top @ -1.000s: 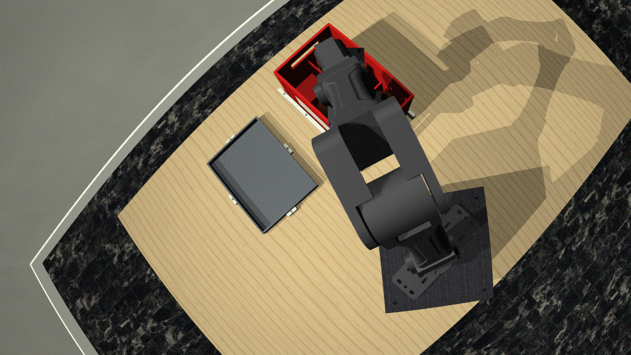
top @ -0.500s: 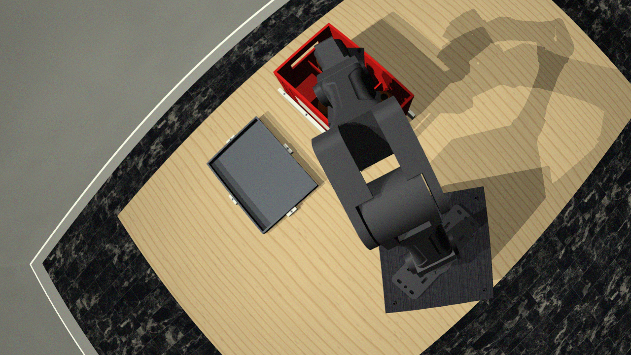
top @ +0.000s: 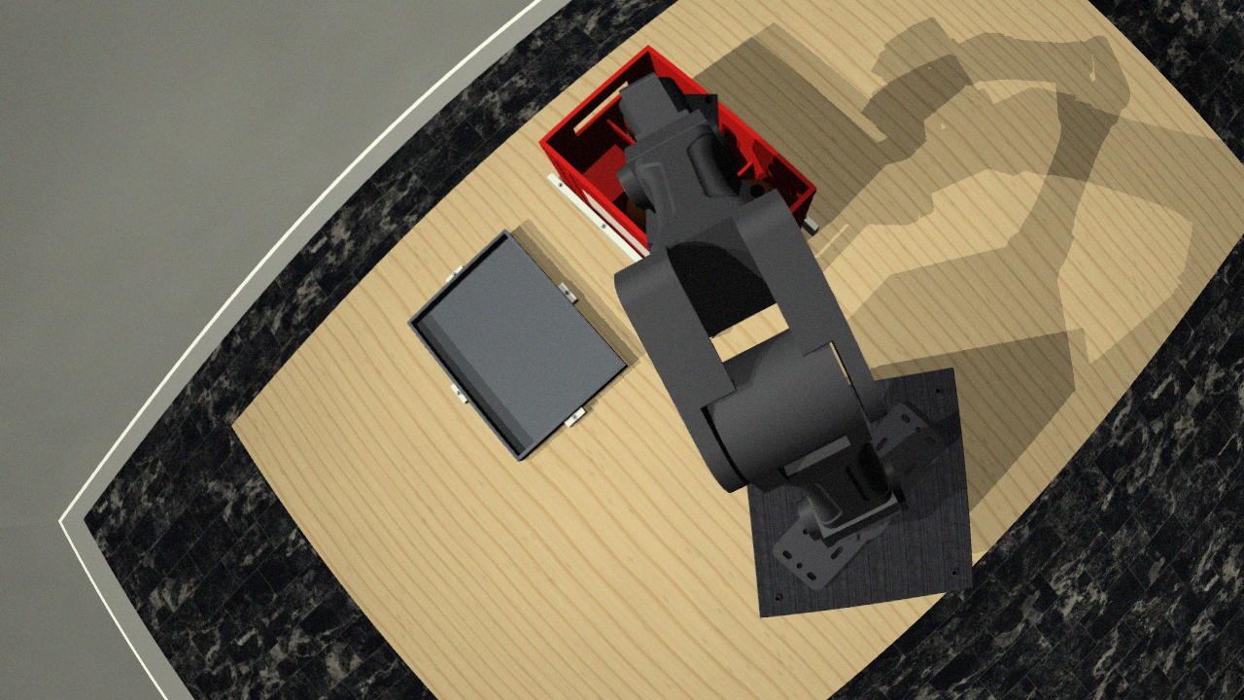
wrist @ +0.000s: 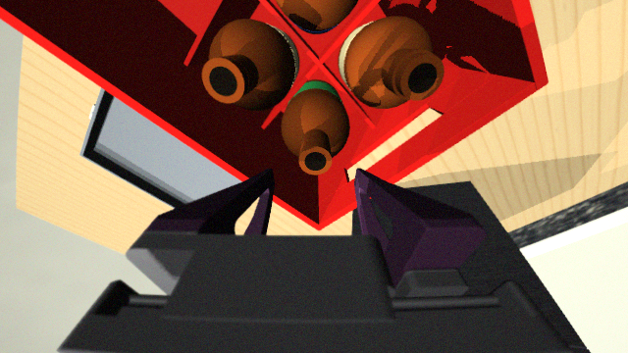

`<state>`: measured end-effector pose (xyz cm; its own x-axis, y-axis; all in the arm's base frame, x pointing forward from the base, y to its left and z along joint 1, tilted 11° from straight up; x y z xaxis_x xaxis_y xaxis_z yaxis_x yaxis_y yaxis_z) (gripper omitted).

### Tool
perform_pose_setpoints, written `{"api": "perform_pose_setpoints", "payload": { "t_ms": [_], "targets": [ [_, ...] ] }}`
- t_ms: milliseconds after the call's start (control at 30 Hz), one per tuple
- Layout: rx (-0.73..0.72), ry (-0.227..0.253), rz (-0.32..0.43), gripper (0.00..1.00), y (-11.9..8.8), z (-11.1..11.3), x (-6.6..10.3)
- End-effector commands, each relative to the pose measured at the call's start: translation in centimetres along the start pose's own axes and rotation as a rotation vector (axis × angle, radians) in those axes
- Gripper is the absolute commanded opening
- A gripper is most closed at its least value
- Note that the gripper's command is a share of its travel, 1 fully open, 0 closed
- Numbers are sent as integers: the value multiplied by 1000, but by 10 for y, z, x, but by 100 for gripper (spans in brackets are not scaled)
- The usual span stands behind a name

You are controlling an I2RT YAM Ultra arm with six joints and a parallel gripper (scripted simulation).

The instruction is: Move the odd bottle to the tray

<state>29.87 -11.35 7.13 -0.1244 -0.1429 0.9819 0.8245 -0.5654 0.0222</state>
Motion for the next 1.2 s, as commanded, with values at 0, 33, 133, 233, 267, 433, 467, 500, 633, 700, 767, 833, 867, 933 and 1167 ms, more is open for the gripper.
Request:
{"api": "perform_pose_setpoints", "payload": {
  "t_ms": [0,33,133,233,267,433,467,500,633,700,767,833,867,933,1167],
  "targets": [
    [-3,-10,-4,61,0,0,-3],
    [-3,-10,-4,61,0,0,-3],
    [-3,-10,-4,61,0,-1,-3],
    [-4,-11,-3,61,0,-1,-3],
    [-4,-11,-3,61,0,-2,-3],
    [-5,-11,-2,61,-1,-3,-3],
    [-6,-11,-2,61,-1,-3,-3],
    [-6,-11,-2,61,-1,-4,-3],
    [-6,-11,-1,61,-1,-4,-3],
    [-6,-11,-1,61,-1,-4,-3],
    [-6,-11,-1,61,-1,-4,-3],
    [-6,-11,-1,61,-1,-4,-3],
    [-6,-11,-1,61,-1,-4,-3],
    [-6,-11,-1,61,-1,-4,-3],
    [-6,-11,-1,61,-1,-4,-3]
  ]
}}
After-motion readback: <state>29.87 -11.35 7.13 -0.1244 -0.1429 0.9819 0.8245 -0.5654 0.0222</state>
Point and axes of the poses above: the point where the finger pads meet when closed, its own x axis back along the fingers, its own z axis across the jaws, y = z × x, the point moved 10 cm from there along x, back along the fingers, and after that the axes turned 15 degrees about x, right-handed, at the moved point
